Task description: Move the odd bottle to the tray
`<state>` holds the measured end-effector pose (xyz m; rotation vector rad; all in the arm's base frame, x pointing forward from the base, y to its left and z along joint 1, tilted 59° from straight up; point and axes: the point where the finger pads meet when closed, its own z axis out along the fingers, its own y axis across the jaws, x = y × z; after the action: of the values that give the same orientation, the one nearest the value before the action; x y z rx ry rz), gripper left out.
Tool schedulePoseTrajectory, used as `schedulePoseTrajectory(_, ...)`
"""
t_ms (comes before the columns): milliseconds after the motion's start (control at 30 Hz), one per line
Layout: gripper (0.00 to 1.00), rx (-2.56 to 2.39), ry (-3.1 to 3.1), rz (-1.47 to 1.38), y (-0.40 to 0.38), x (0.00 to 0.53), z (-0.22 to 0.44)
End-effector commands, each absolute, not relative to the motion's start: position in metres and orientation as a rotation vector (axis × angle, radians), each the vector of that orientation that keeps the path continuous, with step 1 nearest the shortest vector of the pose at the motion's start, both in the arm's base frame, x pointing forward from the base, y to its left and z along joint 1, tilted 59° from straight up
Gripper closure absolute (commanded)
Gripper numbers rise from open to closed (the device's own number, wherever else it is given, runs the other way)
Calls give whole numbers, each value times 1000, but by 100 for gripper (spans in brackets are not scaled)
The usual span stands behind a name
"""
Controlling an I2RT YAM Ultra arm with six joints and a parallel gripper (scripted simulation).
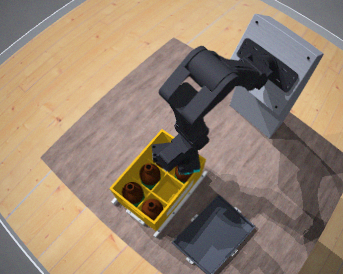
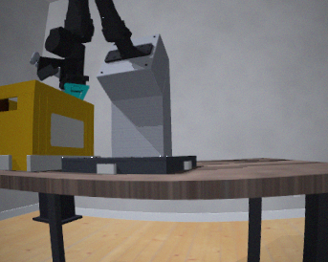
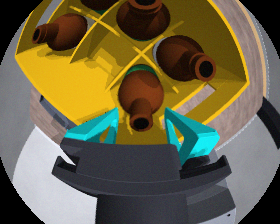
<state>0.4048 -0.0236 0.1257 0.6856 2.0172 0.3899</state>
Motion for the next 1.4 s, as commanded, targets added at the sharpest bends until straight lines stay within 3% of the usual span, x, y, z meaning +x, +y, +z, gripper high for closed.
schedulePoseTrajectory(0,39,677,2008,399,-19,408,130)
schedulePoseTrajectory(833,39,677,2008,399,-19,408,130)
schedulePoseTrajectory(867,100,677,2008,399,-19,408,130)
schedulePoseTrajectory(1367,100,683,2006,394,-22,408,130)
